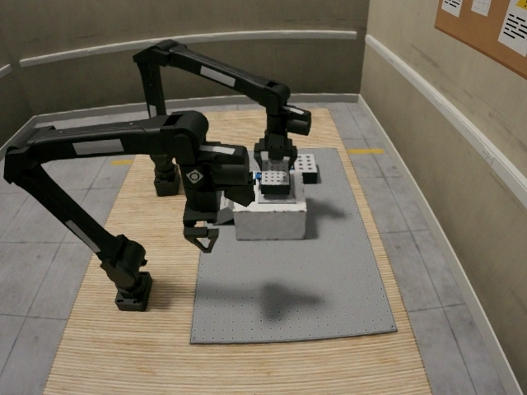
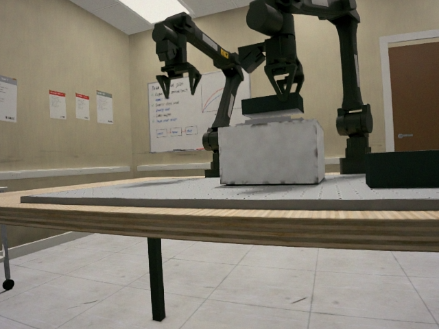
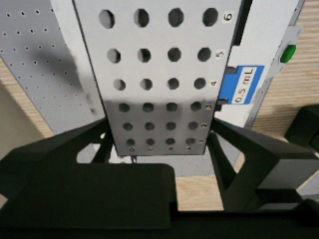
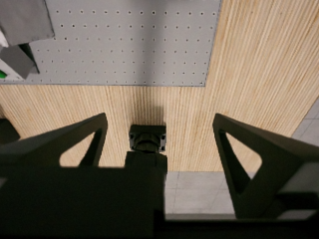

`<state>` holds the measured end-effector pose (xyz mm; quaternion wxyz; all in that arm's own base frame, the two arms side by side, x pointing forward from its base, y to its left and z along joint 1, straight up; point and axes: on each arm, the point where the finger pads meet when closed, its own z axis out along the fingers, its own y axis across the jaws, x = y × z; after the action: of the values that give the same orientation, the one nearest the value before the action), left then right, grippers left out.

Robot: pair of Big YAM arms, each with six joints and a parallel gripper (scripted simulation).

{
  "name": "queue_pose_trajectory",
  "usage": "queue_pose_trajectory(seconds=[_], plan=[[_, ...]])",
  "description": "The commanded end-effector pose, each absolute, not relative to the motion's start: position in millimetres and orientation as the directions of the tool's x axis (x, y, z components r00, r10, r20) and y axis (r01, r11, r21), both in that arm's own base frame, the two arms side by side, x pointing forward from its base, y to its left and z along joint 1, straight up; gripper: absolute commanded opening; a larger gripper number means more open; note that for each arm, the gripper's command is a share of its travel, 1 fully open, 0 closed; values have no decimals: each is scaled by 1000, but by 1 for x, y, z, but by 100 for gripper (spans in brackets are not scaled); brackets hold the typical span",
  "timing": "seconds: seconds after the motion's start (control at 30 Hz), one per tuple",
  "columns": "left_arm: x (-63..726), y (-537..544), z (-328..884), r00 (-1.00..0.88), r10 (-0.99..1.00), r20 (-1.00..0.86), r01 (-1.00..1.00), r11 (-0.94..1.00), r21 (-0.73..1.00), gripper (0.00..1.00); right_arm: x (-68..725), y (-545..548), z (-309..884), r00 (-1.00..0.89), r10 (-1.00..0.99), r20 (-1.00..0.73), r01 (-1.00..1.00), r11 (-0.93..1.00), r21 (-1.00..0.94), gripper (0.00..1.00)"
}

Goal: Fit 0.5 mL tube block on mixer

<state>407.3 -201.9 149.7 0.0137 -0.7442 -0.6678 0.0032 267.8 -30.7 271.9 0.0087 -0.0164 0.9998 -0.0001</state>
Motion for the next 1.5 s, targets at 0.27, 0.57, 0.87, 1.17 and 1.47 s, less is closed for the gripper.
queue_pose_trajectory(seconds=[0.27,0.57,0.87,1.17,1.47], plan=[[442,-224,200,120,992,-42,987,-115,112,0,274,-33,290,-998,-23,-54,-23,1000,-2,100],[439,-222,200,118,992,-37,989,-114,99,0,273,-33,289,-998,-23,-53,-22,1000,-2,100],[435,-219,200,116,993,-30,990,-113,82,0,273,-33,289,-998,-22,-52,-22,1000,-2,100],[434,-218,200,115,993,-29,991,-112,79,0,273,-33,289,-998,-22,-51,-22,1000,-2,100],[442,-222,202,114,993,-41,988,-109,110,0,273,-33,288,-999,-22,-50,-22,1000,-1,100]])
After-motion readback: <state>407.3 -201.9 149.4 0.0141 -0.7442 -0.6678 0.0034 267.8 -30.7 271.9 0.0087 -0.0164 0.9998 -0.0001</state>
